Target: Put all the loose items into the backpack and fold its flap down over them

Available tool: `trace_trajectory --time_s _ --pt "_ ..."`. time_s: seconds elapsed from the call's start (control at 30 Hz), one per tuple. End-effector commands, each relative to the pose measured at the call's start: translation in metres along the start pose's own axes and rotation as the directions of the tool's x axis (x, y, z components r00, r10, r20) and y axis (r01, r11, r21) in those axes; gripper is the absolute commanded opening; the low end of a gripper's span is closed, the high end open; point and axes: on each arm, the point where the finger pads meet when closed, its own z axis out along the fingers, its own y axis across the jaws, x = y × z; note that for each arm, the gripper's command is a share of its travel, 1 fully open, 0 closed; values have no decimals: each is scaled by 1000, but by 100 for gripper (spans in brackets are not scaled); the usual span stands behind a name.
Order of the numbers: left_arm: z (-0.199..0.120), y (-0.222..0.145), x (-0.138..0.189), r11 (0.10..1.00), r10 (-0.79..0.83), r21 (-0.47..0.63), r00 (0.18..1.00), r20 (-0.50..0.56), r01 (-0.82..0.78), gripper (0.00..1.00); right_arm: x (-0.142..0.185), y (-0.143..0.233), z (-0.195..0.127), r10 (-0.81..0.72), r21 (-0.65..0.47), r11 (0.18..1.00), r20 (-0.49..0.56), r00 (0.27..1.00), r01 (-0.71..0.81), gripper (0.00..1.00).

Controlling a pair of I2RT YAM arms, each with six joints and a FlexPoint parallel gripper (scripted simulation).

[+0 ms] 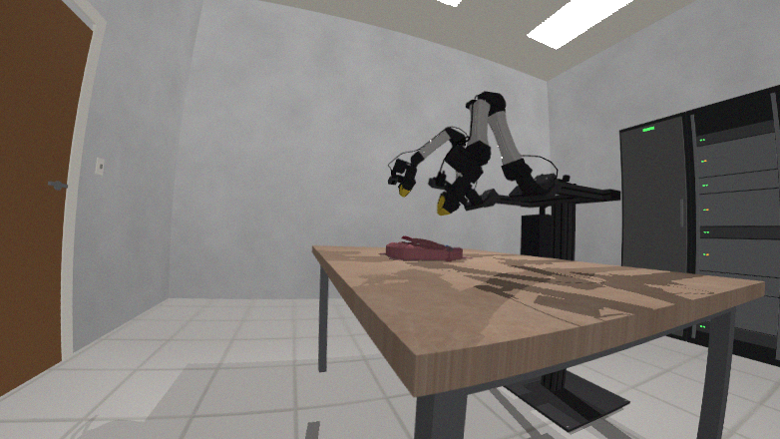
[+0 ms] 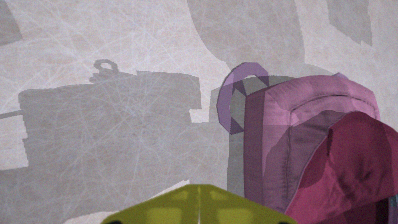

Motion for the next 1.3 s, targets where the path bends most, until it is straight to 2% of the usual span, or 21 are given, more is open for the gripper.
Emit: trace_trajectory --time_s 0.0,0.17,0.27,0.63,0.73,0.93,1.27 --pt "5 -17 12 984 -42 168 993 -111 60 0 -7 13 15 -21 -161 987 -43 999 14 0" --pt "11 -32 20 946 -71 298 977 -201 130 0 3 6 45 12 -284 957 -142 990 -52 0" --pt "12 -35 22 935 -75 323 973 -219 145 0 6 5 51 17 -307 949 -163 986 -68 0" --pt "24 -64 41 774 -93 541 904 -418 329 0 29 -9 117 39 -521 815 -384 922 -252 0" --pt "27 -71 46 717 -87 583 879 -469 382 0 30 -8 119 39 -525 812 -388 921 -256 0" --pt "27 -75 49 708 -85 589 875 -477 390 0 25 -8 113 31 -516 824 -372 928 -234 0" --pt "83 -45 82 722 -67 588 883 -465 365 0 54 -40 178 34 -516 821 -384 923 -244 0"
